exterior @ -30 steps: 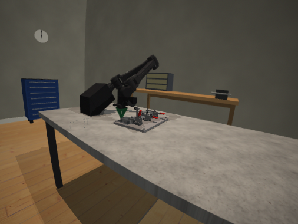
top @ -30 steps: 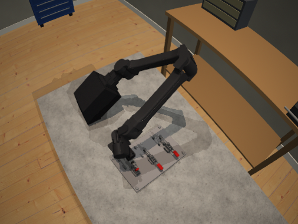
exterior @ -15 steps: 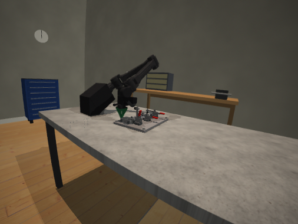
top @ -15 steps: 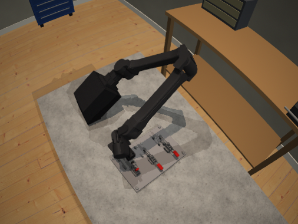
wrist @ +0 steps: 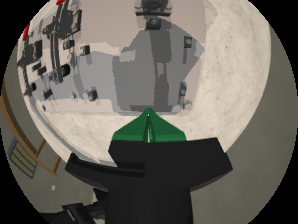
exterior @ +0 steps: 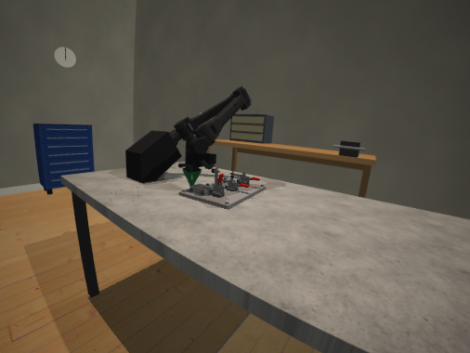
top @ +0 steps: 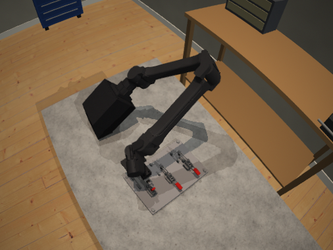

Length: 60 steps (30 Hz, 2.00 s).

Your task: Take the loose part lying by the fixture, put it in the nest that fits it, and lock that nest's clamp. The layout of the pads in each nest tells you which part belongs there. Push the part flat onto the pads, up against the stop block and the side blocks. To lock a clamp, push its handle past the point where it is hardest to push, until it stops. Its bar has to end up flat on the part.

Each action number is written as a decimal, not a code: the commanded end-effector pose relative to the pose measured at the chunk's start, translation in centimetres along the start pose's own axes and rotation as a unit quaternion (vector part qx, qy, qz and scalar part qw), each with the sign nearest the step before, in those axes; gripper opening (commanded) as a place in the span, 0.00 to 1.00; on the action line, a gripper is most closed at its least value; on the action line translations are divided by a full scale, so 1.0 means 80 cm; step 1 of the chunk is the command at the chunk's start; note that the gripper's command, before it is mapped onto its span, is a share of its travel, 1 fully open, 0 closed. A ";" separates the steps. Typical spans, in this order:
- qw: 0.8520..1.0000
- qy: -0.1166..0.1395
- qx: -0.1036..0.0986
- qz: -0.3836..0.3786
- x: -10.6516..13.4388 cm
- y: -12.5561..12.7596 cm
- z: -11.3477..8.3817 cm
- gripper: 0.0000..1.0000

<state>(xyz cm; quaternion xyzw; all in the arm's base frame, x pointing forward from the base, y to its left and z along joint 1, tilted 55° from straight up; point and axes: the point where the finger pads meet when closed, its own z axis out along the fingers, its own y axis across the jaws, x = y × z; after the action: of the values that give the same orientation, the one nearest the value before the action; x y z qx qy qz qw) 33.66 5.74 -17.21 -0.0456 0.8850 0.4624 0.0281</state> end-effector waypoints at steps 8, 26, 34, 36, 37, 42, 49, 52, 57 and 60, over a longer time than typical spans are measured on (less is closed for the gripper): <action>1.000 -0.004 0.000 0.002 -0.016 -0.006 0.000 0.00; 1.000 0.000 0.000 -0.001 -0.020 -0.004 0.003 0.00; 1.000 0.000 0.000 -0.001 -0.020 -0.004 0.003 0.00; 1.000 0.001 -0.001 0.000 -0.020 -0.003 0.004 0.00; 1.000 0.003 -0.001 0.000 -0.020 -0.002 0.005 0.00; 1.000 0.003 -0.001 0.001 -0.022 -0.002 0.005 0.00; 1.000 -0.001 0.000 -0.003 -0.026 -0.003 0.003 0.00; 1.000 -0.001 0.000 -0.003 -0.026 -0.003 0.003 0.00; 1.000 0.000 0.000 -0.003 -0.026 -0.003 0.004 0.00; 1.000 0.003 -0.001 -0.001 -0.026 -0.002 0.005 0.00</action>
<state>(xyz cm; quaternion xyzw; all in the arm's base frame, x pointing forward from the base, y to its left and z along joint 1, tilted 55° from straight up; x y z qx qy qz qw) 34.38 5.75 -17.14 -0.0427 0.8852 0.4626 0.0260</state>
